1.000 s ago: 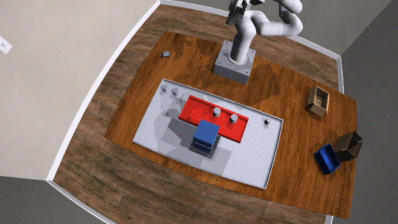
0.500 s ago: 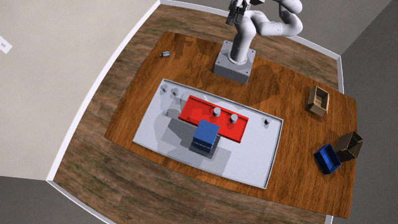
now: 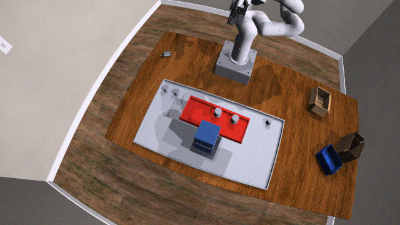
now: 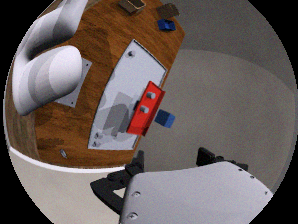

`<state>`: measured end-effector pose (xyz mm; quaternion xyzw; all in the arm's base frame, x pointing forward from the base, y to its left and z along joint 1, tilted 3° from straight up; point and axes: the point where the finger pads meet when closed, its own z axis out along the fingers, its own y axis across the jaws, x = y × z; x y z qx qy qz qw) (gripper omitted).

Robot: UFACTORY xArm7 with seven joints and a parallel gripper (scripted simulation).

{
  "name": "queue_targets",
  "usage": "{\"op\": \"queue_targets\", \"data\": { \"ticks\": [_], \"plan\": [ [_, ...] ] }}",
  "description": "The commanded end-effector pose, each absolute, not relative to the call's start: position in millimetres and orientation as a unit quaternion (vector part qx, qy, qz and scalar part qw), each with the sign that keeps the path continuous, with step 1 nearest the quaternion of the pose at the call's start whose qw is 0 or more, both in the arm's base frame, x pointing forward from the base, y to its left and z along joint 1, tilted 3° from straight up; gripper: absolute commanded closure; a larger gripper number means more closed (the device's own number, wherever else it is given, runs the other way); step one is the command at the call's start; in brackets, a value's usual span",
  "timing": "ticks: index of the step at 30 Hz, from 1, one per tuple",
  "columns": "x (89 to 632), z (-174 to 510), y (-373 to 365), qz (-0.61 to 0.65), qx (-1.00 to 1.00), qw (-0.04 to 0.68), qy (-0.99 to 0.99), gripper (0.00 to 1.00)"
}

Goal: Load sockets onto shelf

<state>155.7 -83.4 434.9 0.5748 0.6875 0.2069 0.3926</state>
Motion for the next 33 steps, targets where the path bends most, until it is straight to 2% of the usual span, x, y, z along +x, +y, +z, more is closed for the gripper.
{"op": "queue_targets", "data": {
  "ticks": [1,20,23,26,33],
  "plan": [
    [156,436,-83,0.206,0.575,0.393,0.687,0.00],
    [159,434,-84,0.203,0.581,0.386,0.687,0.00],
    [179,420,-85,0.182,0.615,0.348,0.684,0.00],
    [215,386,-86,0.144,0.671,0.272,0.675,0.00],
    [252,332,-84,0.098,0.726,0.175,0.658,0.00]
  ]
}}
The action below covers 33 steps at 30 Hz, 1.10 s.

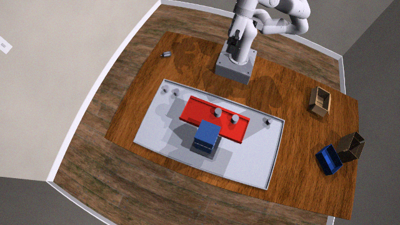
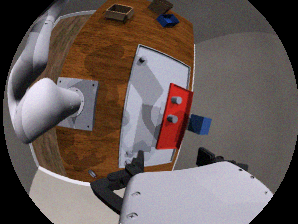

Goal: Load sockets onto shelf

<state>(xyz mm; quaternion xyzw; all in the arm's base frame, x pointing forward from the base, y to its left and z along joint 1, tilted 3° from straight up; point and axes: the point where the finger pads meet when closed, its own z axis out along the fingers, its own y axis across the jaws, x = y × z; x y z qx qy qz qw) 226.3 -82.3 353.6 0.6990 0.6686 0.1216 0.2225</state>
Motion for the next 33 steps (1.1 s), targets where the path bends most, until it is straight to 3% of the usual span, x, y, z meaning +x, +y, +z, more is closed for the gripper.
{"op": "queue_targets", "data": {
  "ticks": [1,11,24,25,33],
  "plan": [
    [252,332,-84,0.098,0.726,0.175,0.658,0.00],
    [286,230,-57,0.032,0.779,0.017,0.625,0.00],
    [287,224,-55,0.028,0.781,0.008,0.624,0.00],
    [287,224,-56,0.028,0.781,0.008,0.624,0.39],
    [272,209,-165,0.018,0.787,0.003,0.617,0.39]
  ]
}}
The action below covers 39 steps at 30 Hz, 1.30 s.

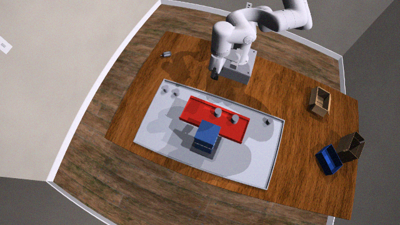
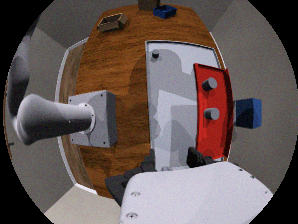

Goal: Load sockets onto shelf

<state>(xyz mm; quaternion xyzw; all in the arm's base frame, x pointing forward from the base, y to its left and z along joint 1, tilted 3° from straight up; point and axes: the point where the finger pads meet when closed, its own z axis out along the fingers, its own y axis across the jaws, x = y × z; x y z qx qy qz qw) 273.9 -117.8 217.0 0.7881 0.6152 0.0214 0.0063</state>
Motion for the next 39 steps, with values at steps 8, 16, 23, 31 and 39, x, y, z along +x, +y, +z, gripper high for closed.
{"op": "queue_targets", "data": {
  "ticks": [8,16,23,31,39],
  "plan": [
    [249,195,-227,0.019,0.787,0.001,0.617,0.39],
    [196,165,-314,0.028,0.781,0.008,0.623,0.39],
    [193,164,-318,0.028,0.781,0.009,0.624,0.39],
    [194,163,-318,0.028,0.781,0.009,0.624,0.39],
    [201,150,-319,0.028,0.781,0.008,0.624,0.39]
  ]
}}
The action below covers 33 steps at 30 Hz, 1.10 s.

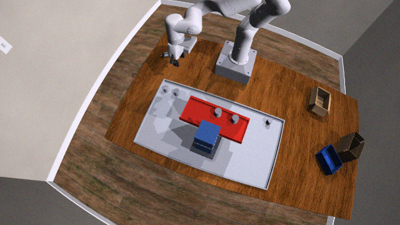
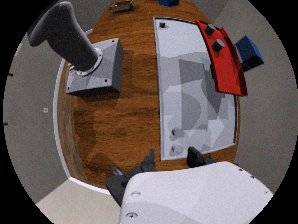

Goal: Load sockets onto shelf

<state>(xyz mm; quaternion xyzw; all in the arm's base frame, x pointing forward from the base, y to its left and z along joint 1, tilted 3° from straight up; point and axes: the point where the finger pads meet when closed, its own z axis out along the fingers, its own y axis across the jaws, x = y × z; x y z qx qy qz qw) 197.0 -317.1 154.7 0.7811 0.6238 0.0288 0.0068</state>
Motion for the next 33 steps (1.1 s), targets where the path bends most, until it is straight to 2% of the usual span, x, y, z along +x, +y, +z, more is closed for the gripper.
{"op": "queue_targets", "data": {
  "ticks": [1,11,33],
  "plan": [
    [203,146,-319,0.028,0.781,0.008,0.624,0.39],
    [232,91,-324,0.028,0.781,0.008,0.624,0.39],
    [265,28,-330,0.028,0.781,0.008,0.624,0.39]
  ]
}}
